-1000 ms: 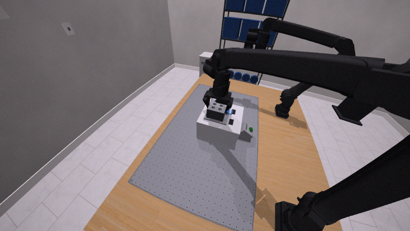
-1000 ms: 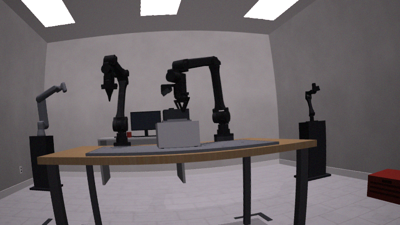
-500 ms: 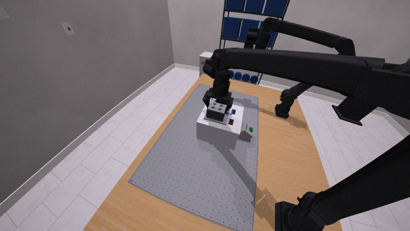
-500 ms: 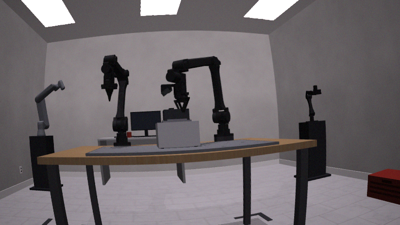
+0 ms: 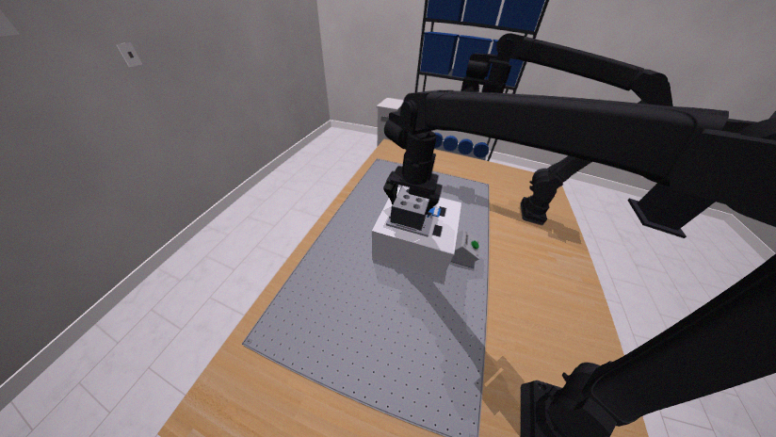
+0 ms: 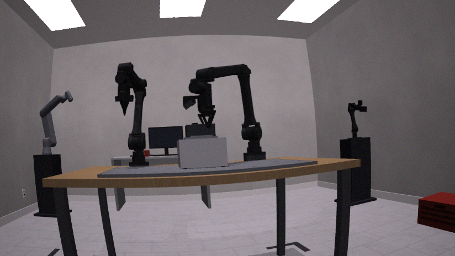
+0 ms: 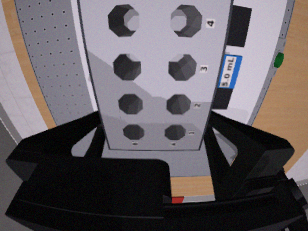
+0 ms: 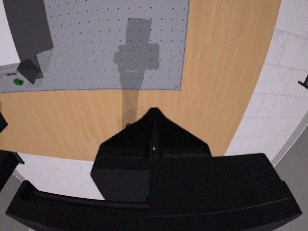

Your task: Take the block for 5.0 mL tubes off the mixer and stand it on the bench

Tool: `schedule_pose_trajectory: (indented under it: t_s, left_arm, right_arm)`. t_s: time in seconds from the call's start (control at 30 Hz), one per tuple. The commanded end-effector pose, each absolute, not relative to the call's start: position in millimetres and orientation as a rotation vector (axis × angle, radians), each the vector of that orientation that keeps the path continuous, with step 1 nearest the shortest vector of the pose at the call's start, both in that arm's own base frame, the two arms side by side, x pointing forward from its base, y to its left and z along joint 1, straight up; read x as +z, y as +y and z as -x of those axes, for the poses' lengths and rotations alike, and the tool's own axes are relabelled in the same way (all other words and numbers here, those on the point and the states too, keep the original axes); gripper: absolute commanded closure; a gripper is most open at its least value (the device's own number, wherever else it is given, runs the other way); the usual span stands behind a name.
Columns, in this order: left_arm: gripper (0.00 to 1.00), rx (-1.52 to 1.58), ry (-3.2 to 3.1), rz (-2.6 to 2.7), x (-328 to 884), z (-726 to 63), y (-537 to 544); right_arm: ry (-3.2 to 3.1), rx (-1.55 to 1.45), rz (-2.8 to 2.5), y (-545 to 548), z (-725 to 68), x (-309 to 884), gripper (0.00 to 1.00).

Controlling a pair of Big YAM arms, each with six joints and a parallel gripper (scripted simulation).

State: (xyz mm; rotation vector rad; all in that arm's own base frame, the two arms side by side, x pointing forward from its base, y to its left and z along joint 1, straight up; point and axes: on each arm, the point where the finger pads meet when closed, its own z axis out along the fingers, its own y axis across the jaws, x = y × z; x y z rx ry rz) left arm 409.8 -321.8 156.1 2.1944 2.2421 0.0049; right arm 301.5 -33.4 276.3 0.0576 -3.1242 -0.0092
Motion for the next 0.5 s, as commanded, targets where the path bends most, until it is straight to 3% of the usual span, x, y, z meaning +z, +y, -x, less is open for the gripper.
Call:
schedule_pose_trajectory:
  t_s: [0.0, 0.47]
  left_arm:
    - [1.0, 0.01, 2.217, -2.165, 165.5, -427.5, -330.4]
    - [1.0, 0.01, 2.217, -2.165, 165.5, -427.5, -330.4]
  right_arm:
    - [-3.165, -0.005, -0.051, -37.1, -312.8, 293.4, 1.0]
    - [-3.31, 0.005, -0.034, 1.7, -301.4, 287.6, 1.0]
